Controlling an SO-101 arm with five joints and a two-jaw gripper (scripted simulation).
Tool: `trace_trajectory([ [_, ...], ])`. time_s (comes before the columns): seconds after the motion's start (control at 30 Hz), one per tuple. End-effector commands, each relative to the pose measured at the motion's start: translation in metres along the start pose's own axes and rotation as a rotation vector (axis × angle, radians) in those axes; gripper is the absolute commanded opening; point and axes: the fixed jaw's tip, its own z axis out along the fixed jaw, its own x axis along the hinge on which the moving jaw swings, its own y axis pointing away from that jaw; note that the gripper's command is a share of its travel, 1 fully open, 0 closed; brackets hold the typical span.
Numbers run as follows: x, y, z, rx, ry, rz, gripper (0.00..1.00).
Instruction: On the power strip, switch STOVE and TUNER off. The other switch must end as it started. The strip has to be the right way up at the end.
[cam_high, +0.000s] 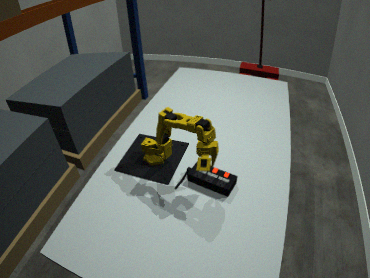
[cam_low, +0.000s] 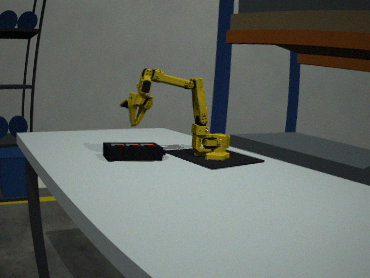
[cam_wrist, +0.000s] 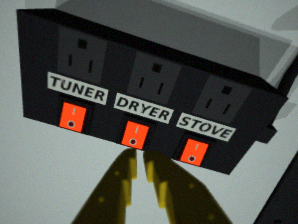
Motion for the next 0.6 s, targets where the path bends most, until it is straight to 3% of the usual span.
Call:
trace_trajectory([
  [0.0, 0.0019, 0.0032, 0.0016, -0.006, 0.000, -0.040, 0.00],
  [0.57, 0.0050, 0.0057, 0.0021, -0.009, 0.000, -0.210, 0.00],
])
